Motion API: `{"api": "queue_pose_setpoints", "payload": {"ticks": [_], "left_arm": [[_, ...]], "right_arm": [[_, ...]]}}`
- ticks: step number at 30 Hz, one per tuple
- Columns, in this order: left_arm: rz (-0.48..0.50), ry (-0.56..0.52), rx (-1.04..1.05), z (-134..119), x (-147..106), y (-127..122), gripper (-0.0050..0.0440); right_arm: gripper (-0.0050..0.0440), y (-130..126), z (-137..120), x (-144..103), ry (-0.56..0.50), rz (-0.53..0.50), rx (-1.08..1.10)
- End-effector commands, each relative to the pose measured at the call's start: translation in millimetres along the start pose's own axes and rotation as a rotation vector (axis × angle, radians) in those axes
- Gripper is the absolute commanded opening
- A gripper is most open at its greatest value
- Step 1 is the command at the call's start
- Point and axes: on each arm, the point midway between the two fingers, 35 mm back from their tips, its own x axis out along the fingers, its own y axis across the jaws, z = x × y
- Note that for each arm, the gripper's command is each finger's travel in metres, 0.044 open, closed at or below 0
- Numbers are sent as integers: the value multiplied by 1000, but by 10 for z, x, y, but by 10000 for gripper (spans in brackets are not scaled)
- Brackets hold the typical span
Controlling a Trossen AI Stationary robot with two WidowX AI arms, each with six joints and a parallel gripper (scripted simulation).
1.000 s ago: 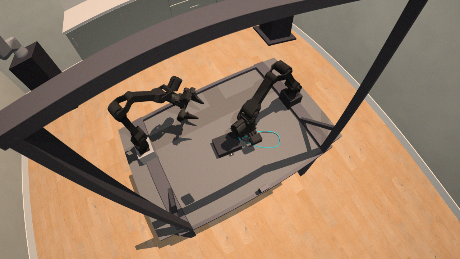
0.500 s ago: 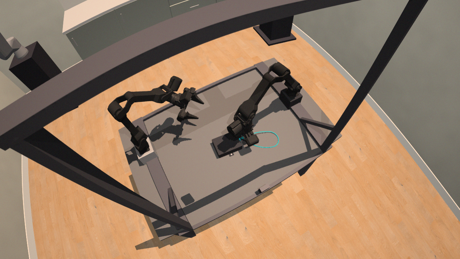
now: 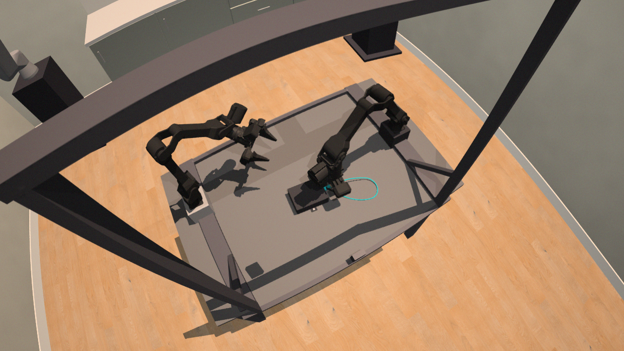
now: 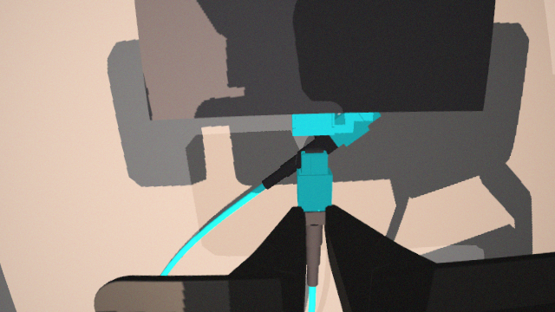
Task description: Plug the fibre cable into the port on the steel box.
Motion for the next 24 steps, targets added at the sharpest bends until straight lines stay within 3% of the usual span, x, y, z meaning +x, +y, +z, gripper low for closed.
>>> {"api": "queue_pose_setpoints", "payload": {"ticks": [1, 24], "left_arm": [[9, -10, 17, 67, -25, 24, 440], [9, -10, 17, 67, -25, 24, 440]], "right_arm": [[0, 15, 41, -78, -22, 5, -2], [0, 5, 89, -33, -18, 2, -2]]}}
